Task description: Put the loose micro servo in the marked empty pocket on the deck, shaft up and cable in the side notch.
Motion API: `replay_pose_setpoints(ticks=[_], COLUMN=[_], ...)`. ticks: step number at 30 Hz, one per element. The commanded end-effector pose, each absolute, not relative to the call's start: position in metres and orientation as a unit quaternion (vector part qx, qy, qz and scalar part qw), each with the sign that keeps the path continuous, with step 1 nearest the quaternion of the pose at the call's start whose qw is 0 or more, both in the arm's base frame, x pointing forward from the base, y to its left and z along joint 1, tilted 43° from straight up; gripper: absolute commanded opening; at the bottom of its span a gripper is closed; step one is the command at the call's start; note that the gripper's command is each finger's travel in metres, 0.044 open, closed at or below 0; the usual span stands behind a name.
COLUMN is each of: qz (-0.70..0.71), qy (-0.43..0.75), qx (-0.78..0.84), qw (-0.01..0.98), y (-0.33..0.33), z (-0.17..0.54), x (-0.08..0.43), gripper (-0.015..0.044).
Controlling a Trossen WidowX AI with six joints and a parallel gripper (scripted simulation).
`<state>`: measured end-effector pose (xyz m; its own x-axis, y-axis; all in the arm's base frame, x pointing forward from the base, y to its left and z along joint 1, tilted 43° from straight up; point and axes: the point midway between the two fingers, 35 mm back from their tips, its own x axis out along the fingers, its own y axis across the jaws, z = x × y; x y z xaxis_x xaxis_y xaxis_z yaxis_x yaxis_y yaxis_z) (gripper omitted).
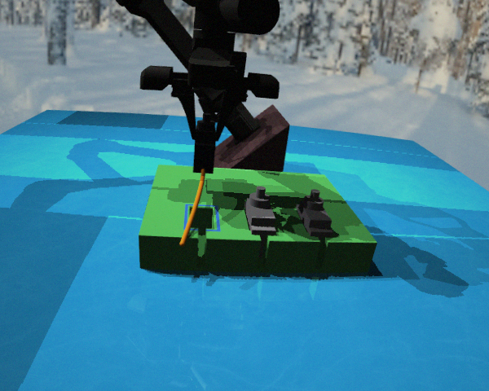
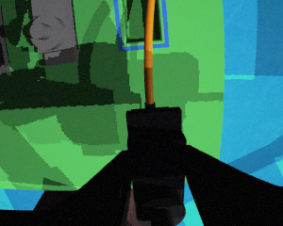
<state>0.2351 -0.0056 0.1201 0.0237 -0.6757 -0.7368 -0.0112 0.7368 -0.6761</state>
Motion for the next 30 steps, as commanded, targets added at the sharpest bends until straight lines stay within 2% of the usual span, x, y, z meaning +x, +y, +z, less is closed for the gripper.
replay_pose_setpoints(ticks=[1,30], qz=[-0.244,-0.245], qy=[0.654,0.652], qx=[-0.27,-0.269], qw=[0.663,0.665], y=[-0.006,-0.002], z=[0.121,0.122], x=[0.237,0.344], gripper=[0.0,0.0])
